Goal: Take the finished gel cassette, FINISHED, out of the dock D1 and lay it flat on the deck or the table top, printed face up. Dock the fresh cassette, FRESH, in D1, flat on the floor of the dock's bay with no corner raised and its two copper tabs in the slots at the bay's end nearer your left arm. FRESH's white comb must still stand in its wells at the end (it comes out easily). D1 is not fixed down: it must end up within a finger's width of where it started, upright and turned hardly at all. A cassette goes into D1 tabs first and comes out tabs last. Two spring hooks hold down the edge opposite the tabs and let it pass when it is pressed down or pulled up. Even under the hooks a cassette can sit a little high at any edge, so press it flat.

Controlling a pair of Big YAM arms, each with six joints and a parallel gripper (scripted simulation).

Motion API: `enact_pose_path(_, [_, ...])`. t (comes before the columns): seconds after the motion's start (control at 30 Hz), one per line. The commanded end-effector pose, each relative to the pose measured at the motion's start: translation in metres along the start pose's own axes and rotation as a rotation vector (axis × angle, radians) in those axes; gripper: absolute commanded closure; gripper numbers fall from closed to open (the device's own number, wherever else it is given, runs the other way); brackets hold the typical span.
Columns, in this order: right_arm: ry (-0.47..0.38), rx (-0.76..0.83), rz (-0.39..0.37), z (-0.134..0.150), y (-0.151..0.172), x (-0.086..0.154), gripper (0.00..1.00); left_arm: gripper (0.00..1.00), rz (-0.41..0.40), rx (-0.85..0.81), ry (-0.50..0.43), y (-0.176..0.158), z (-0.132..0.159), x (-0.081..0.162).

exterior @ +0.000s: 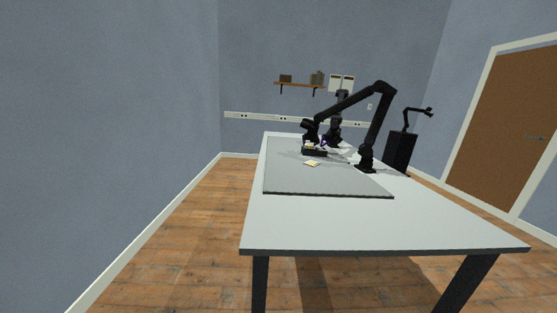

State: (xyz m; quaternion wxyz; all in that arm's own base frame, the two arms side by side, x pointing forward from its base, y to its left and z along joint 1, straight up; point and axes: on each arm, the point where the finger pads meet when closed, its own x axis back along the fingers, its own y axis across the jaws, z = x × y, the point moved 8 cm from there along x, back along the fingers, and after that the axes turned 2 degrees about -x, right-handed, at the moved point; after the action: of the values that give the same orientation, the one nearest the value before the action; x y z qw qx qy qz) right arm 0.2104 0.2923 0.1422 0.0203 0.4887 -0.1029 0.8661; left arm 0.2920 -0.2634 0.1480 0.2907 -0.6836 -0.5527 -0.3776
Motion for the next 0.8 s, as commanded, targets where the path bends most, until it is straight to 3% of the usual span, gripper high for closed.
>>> enact_pose_path(0.0, [-0.091, 0.069, -0.123, -0.0333, 0.0333, -0.0387, 1.0, 1.0, -0.02, -0.011, -0.016, 0.0022, -0.0074, 0.0039])
enact_pose_path(0.77, [-0.091, 0.069, -0.123, -0.0333, 0.0333, -0.0387, 1.0, 1.0, -0.017, -0.016, -0.014, 0.0019, -0.0109, 0.003])
